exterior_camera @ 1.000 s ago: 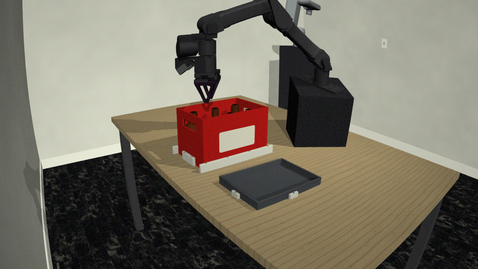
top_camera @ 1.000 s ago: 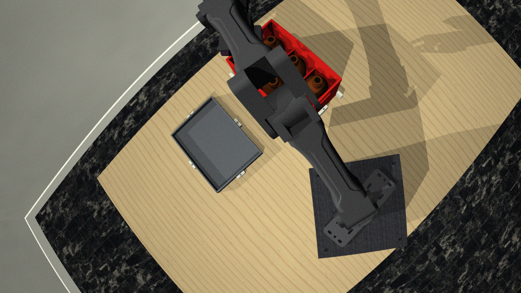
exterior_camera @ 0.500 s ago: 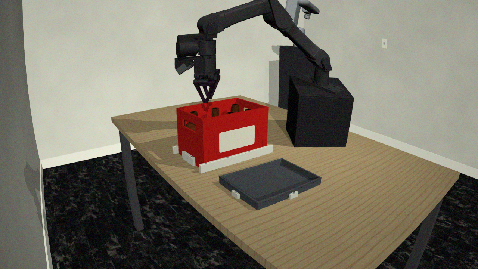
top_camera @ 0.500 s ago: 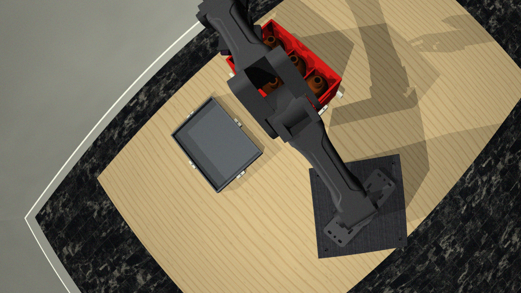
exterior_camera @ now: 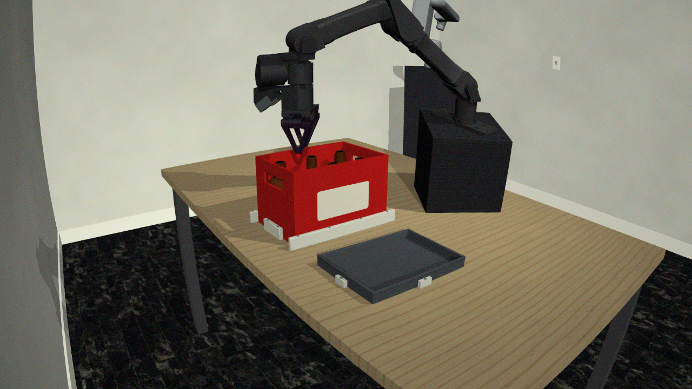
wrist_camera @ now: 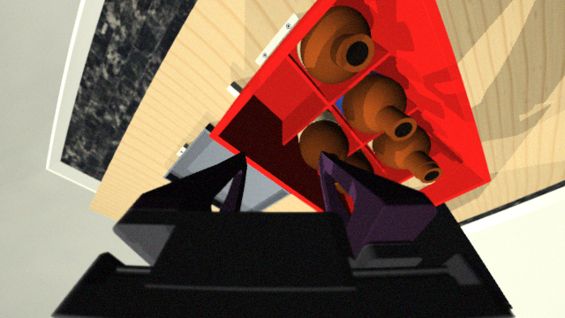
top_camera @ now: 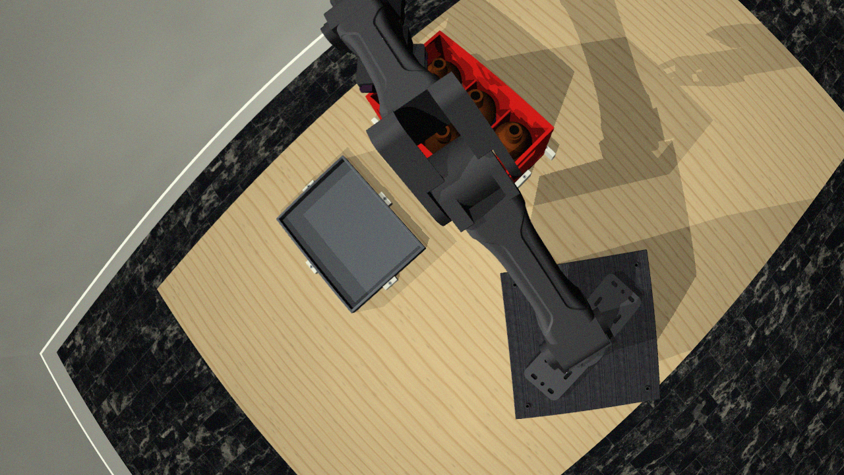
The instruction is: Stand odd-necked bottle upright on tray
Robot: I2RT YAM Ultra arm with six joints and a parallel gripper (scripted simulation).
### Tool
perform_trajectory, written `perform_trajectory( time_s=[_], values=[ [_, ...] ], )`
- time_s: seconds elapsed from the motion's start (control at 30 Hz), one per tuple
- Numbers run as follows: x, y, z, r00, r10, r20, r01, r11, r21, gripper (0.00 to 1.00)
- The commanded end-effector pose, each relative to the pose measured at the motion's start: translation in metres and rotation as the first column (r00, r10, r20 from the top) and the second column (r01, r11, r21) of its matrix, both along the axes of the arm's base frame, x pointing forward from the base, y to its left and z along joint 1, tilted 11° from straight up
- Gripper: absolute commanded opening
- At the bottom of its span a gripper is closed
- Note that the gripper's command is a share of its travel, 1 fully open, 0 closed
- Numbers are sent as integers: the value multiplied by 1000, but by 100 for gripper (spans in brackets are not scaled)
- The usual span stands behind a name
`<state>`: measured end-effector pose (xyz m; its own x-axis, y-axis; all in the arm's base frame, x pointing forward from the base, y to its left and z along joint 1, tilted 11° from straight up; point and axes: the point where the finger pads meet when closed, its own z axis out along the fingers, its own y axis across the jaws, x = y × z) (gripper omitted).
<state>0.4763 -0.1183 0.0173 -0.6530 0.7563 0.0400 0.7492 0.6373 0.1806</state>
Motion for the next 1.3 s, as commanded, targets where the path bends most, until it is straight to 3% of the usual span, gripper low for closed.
perform_trajectory(
  time_s=[0.0,0.1,0.27,0.37,0.47,0.63,1.27],
  values=[
    [3,0,0,1000,-2,17,3,1000,-17,61],
    [1,-1,-12,1000,-7,2,7,1000,-12,61],
    [7,2,-7,1000,-1,29,2,1000,-21,61],
    [3,2,-20,1000,-4,8,5,1000,-14,61],
    [11,-3,-13,999,-8,36,8,1000,-23,61],
    [6,3,-24,1000,-3,15,3,1000,-16,61],
    [6,2,-24,1000,-5,18,6,1000,-17,61]
  ],
)
